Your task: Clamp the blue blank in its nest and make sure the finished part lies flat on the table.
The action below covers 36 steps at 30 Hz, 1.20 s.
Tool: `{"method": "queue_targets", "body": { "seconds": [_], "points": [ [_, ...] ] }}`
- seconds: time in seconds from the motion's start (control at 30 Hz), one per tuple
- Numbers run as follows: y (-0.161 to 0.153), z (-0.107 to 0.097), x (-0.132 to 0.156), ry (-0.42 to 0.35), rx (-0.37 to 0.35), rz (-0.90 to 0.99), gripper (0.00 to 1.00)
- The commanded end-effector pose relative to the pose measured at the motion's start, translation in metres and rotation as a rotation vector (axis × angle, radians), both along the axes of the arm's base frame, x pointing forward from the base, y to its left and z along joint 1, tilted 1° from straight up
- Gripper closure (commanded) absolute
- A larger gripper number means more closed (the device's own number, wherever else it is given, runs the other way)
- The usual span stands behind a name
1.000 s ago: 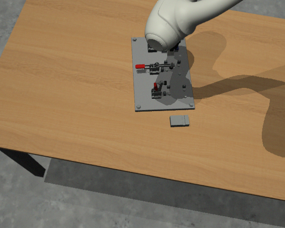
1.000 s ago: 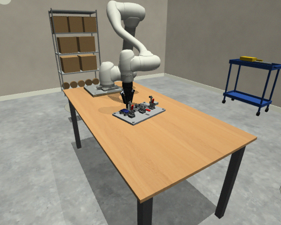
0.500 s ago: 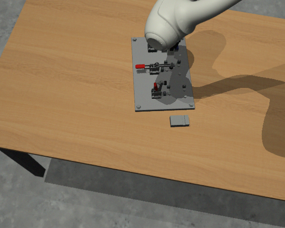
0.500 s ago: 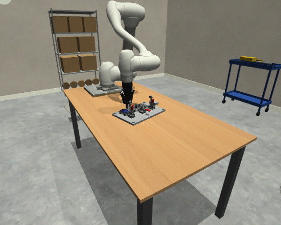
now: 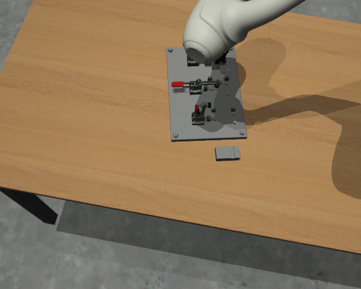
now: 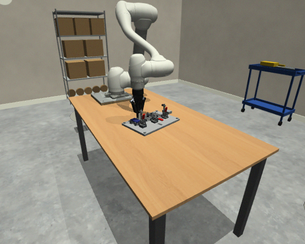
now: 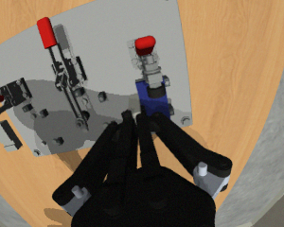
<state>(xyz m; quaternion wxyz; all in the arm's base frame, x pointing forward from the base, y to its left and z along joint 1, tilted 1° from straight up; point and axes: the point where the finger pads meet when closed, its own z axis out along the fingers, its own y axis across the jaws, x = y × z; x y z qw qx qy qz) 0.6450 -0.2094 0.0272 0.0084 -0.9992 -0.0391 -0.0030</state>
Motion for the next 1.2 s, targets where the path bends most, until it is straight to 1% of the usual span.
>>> {"method": "queue_targets", "body": {
  "seconds": [0.0, 0.17, 0.43, 0.7, 0.77, 0.97, 1.03, 1.17],
  "points": [
    [-0.003, -0.001, 0.001, 0.001, 0.005, -0.002, 1.0],
    [0.0, -0.001, 0.001, 0.001, 0.005, -0.002, 1.0],
    [0.016, 0.0, -0.001, 0.001, 0.005, -0.002, 1.0],
    [0.017, 0.002, -0.001, 0.001, 0.005, -0.002, 1.0],
    [0.017, 0.008, -0.001, 0.001, 0.005, -0.002, 1.0],
    [0.017, 0.034, -0.001, 0.001, 0.005, -0.002, 1.0],
    [0.016, 0.039, -0.001, 0.001, 0.005, -0.002, 1.0],
    [0.016, 0.04, -0.001, 0.001, 0.005, -0.002, 1.0]
  ]
}}
